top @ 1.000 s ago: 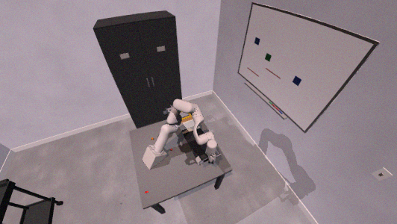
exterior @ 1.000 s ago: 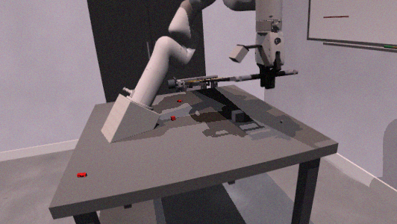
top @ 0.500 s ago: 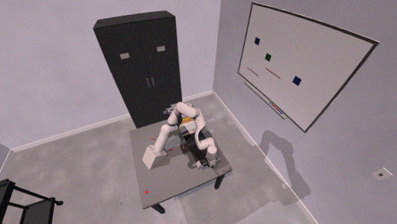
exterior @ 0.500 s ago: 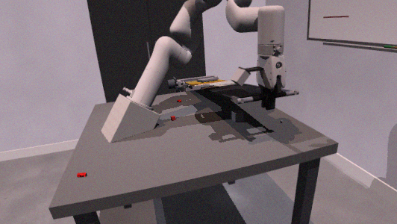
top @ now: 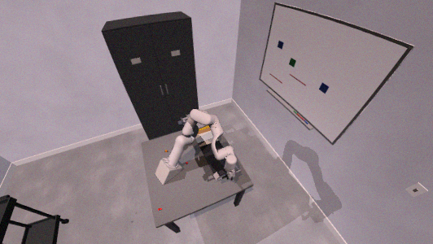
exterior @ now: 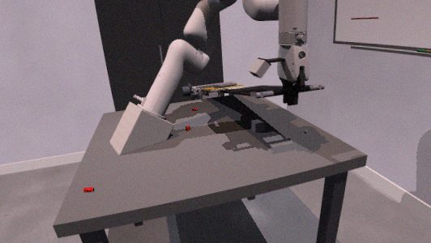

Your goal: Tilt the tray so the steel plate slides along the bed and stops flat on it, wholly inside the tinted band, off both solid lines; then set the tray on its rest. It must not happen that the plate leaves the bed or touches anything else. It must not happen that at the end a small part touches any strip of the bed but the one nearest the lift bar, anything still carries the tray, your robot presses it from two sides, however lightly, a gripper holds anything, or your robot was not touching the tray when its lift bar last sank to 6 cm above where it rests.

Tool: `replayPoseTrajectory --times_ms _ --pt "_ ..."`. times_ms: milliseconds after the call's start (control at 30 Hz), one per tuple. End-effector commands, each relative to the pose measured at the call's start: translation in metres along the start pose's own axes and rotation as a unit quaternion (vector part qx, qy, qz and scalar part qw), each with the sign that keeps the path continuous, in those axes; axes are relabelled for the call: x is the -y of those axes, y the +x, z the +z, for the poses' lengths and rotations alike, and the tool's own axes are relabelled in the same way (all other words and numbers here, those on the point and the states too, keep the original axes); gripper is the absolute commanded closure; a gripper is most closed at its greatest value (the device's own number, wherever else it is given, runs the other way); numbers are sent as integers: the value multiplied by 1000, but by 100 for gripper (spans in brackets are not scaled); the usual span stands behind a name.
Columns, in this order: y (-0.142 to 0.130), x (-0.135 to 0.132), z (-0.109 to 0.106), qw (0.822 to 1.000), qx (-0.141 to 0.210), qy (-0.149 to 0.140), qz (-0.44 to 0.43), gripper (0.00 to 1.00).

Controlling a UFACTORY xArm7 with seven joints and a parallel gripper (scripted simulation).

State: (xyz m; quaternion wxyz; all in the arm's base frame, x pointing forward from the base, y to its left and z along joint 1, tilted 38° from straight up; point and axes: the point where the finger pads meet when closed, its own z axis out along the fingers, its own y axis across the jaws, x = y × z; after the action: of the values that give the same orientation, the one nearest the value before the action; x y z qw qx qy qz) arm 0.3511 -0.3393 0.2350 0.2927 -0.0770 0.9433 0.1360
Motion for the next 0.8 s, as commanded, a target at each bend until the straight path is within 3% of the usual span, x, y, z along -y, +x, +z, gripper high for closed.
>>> replayPoseTrajectory --times_ms 0,100,167,333,767 --pt "-1 -6 -43 1000 2 5 0 100" --pt "-1 5 8 1000 2 5 0 100" --pt "-1 9 27 1000 2 5 0 100" --pt "-1 9 27 1000 2 5 0 100" --pt "-1 15 72 1000 2 5 0 100"
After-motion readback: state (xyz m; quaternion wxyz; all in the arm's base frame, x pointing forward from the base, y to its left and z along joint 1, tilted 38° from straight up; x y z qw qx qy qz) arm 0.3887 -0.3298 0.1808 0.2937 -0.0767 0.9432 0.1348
